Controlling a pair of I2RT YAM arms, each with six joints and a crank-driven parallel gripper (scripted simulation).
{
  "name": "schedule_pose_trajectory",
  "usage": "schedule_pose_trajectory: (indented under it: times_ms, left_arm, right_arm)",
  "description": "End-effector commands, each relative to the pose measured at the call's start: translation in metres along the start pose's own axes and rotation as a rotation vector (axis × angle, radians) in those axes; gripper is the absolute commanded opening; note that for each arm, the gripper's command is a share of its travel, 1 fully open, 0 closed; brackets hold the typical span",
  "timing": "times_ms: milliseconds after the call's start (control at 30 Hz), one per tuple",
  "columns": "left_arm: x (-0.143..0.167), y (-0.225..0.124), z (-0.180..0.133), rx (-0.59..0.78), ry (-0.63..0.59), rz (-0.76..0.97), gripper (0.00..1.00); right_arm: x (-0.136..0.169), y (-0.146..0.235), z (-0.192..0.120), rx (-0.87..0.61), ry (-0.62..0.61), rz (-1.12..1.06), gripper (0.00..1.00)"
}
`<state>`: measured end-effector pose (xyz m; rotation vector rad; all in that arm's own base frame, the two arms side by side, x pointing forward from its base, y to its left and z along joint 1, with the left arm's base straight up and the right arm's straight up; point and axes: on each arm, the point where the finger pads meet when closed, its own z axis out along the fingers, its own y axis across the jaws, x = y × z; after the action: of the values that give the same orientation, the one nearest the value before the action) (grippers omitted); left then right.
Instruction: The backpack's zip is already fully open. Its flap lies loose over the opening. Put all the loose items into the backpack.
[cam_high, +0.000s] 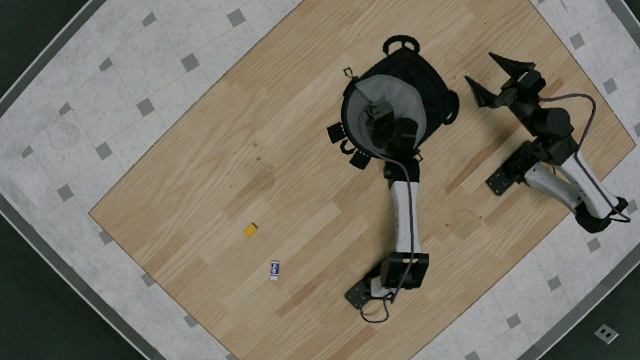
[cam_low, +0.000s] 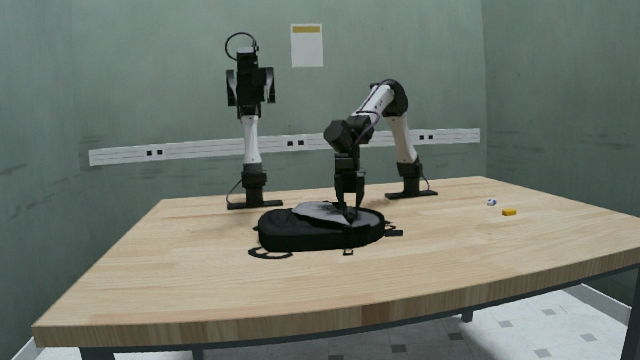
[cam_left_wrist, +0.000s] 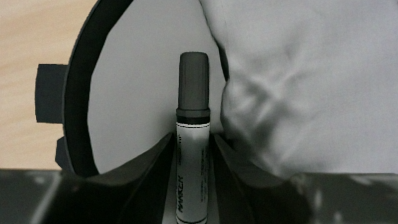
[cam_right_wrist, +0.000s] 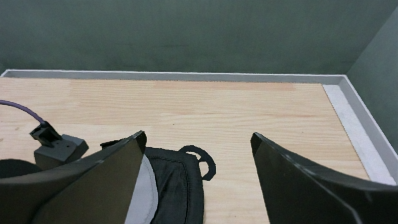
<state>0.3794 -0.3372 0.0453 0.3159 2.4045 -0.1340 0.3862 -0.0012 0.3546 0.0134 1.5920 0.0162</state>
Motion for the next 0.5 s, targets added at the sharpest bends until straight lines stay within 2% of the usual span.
schedule_pose_trajectory:
  times_ms: [0, 133, 167, 467]
  left_arm:
    - [-0.01, -0.002, -0.005, 0.01, -0.023, -0.01, 0.39]
    - [-0.01, -0.002, -0.005, 0.01, -0.023, -0.01, 0.39]
    - [-0.027, -0.003, -0.019, 0.023, -0.053, -0.024, 0.39]
    - [-0.037, -0.003, -0.031, 0.024, -0.054, -0.024, 0.39]
  right_arm:
    - [-0.005, 0.0, -0.001, -0.002, -0.014, -0.002, 0.9]
    - [-0.005, 0.0, -0.001, -0.002, -0.014, -0.002, 0.9]
    - [-0.005, 0.0, -0.001, -0.002, -0.014, -0.002, 0.9]
    - [-0.005, 0.0, -0.001, -0.002, -0.014, -0.002, 0.9]
